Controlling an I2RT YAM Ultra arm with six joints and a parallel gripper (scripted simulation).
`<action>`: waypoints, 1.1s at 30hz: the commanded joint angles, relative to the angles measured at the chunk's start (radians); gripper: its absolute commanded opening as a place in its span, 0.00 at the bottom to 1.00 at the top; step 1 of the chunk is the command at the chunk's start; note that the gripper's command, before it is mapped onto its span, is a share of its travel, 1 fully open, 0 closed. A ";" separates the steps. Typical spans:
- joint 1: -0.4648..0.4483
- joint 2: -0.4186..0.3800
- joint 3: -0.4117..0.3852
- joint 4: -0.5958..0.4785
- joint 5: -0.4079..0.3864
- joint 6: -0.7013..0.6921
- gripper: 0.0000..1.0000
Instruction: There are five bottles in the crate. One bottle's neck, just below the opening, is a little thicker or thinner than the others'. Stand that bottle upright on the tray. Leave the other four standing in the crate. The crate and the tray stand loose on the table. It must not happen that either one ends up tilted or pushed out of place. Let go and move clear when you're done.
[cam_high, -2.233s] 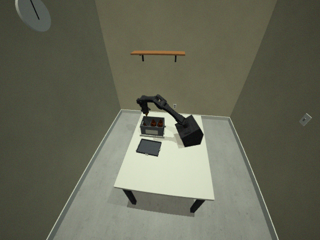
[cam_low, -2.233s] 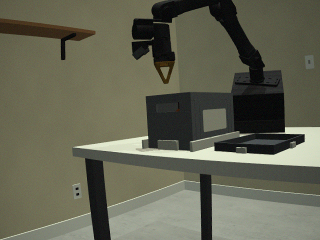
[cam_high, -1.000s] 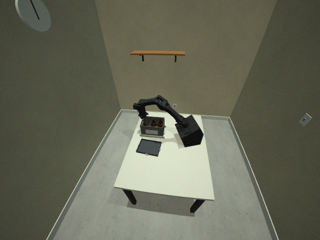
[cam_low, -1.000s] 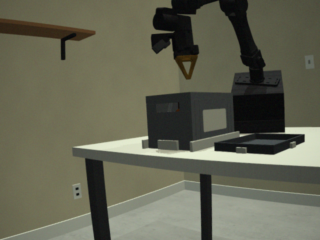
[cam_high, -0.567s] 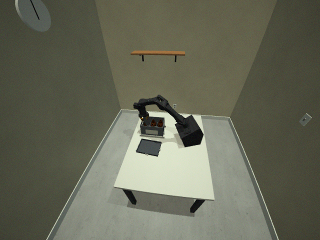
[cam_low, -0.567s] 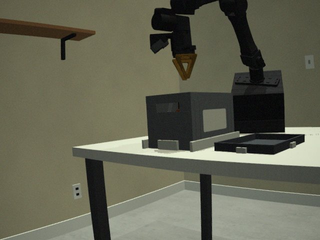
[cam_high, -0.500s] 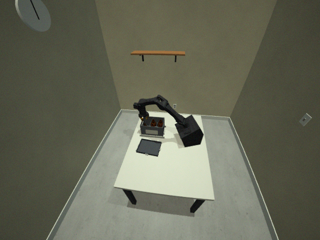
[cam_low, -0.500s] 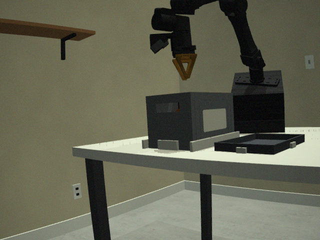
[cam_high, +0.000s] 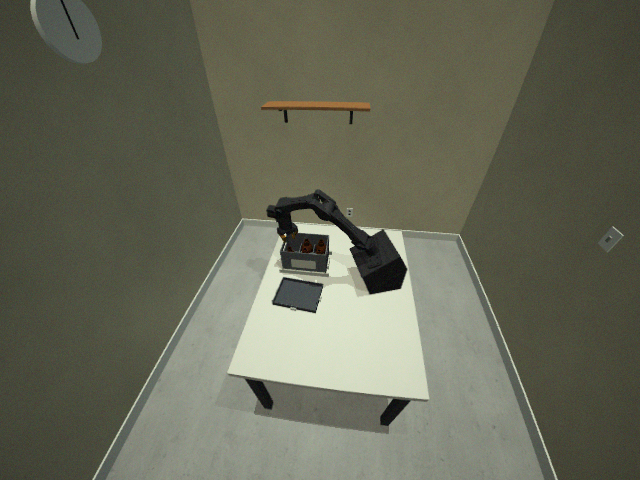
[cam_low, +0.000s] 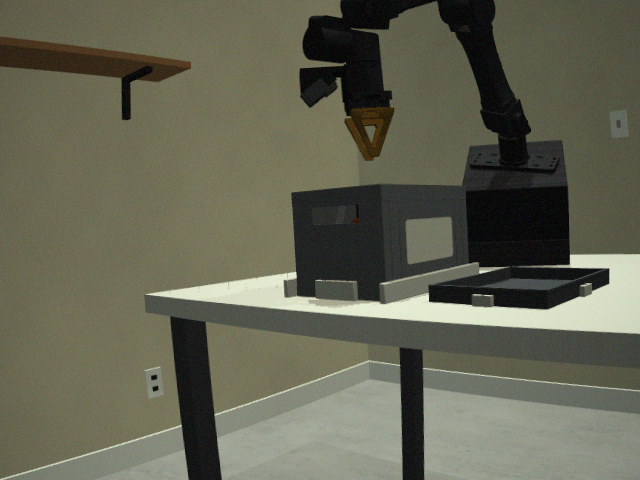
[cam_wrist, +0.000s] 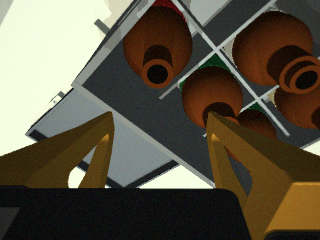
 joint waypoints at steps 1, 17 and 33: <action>-0.014 -0.038 0.029 0.019 0.012 0.006 0.61; -0.013 -0.038 0.028 0.020 0.012 0.007 0.61; 0.003 -0.021 -0.030 0.046 0.014 0.014 0.61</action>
